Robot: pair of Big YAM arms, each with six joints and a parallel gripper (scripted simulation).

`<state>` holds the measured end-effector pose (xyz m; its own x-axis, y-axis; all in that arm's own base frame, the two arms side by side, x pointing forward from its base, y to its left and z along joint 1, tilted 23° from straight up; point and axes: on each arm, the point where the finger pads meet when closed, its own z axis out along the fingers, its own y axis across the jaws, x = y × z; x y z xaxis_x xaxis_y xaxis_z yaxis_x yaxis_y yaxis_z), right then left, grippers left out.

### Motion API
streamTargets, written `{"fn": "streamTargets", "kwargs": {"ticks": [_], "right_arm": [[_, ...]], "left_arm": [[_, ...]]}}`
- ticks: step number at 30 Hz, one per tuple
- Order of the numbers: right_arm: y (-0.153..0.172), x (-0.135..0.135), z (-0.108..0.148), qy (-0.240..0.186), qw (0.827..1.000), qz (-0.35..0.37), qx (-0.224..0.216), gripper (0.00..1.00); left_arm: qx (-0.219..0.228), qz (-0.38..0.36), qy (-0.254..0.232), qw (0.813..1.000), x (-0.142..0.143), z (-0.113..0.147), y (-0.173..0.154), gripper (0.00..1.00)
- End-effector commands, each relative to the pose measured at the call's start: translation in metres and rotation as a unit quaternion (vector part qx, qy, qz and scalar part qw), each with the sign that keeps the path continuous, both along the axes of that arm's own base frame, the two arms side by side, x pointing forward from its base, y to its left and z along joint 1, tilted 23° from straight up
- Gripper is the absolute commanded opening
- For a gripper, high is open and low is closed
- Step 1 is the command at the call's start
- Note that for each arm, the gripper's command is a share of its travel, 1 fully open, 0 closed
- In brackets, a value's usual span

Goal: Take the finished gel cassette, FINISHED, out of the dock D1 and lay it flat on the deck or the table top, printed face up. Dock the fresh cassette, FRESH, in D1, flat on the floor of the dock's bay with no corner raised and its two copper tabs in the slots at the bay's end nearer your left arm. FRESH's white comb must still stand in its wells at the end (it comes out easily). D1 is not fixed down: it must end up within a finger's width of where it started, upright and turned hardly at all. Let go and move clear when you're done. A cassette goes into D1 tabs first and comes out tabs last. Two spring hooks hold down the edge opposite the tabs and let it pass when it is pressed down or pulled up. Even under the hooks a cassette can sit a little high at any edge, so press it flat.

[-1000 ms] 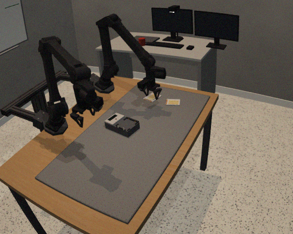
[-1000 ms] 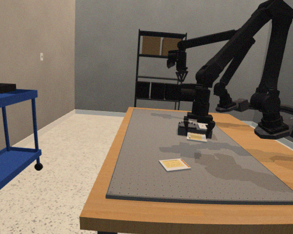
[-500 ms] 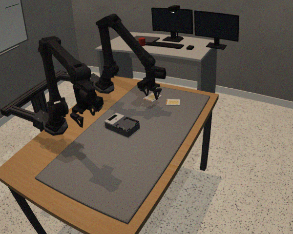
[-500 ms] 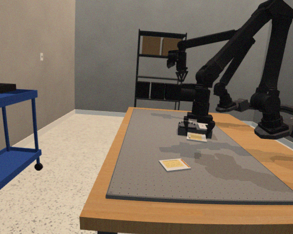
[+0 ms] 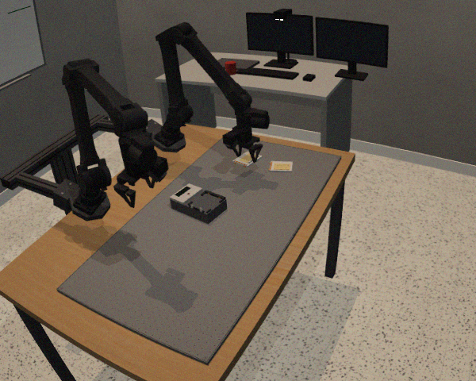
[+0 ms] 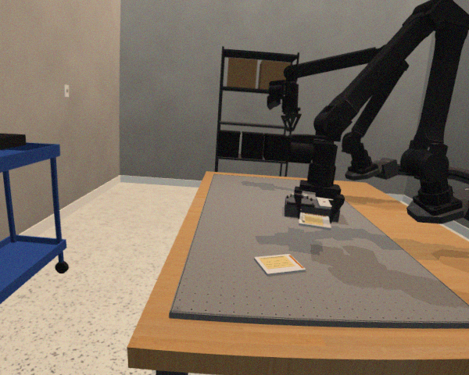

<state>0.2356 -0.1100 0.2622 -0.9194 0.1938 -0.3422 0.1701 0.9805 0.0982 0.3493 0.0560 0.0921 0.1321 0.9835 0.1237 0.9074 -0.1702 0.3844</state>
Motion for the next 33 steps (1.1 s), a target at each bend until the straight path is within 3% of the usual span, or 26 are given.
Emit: {"fn": "streamTargets", "kwargs": {"ticks": [1,33], "right_arm": [[-0.008,0.008,0.029,-0.020,1.000,-0.010,-0.010,1.00],[-0.008,0.008,0.029,-0.020,1.000,-0.010,-0.010,1.00]], "left_arm": [[0.001,-0.005,-0.003,1.000,0.001,0.004,0.000,0.00],[-0.004,-0.006,-0.002,1.000,-0.003,-0.010,-0.001,0.00]]}}
